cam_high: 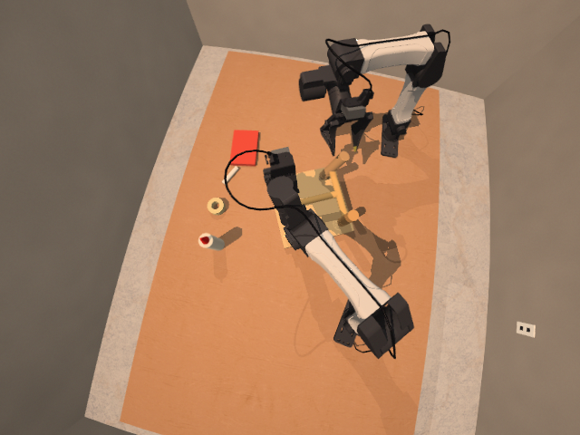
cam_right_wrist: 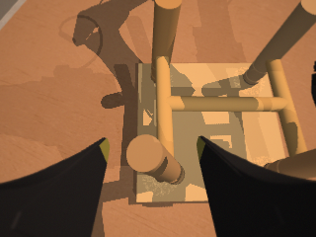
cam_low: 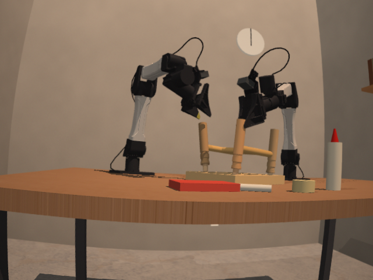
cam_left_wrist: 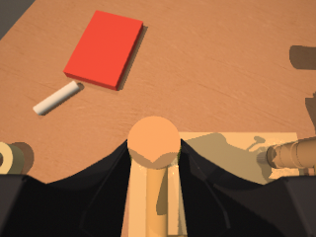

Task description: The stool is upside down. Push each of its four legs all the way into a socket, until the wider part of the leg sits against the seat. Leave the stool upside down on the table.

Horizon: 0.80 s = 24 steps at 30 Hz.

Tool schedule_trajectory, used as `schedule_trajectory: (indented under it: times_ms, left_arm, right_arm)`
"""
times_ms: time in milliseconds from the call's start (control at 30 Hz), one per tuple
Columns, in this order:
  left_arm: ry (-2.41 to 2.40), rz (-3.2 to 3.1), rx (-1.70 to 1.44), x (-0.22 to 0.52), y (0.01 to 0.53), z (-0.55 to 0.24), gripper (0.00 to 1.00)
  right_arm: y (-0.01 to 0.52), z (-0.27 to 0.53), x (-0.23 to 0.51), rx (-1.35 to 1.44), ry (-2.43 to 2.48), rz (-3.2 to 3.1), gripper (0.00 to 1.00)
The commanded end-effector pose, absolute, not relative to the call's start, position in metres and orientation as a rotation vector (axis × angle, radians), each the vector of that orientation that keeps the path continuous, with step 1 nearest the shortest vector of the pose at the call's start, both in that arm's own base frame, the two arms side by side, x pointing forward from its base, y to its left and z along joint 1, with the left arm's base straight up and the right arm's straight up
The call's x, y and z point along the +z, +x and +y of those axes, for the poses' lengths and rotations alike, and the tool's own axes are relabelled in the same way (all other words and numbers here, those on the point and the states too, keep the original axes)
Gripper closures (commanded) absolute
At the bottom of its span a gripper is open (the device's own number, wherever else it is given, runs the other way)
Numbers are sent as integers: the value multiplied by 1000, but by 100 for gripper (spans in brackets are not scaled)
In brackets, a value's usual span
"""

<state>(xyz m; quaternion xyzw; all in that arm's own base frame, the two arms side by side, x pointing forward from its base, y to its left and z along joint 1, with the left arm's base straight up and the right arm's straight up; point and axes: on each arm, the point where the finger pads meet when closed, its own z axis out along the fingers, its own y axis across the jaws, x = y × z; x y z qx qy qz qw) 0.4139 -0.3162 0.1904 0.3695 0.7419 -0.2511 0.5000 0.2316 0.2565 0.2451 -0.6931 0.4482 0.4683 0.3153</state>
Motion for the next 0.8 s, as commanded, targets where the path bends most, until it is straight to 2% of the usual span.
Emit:
schedule_trajectory:
  times_ms: [0, 167, 233, 767]
  left_arm:
    - [878, 1762, -615, 196, 418, -319, 70]
    - [912, 1781, -617, 180, 411, -321, 70]
    - [907, 1739, -619, 198, 417, -327, 70]
    - [916, 1734, -621, 198, 418, -331, 70]
  right_arm:
    - [229, 258, 243, 1262, -1825, 1199, 26]
    - [229, 259, 243, 1263, -1826, 1198, 26]
    - [229, 259, 243, 1263, -1826, 1198, 26]
    - [230, 258, 243, 1261, -1822, 1201, 26]
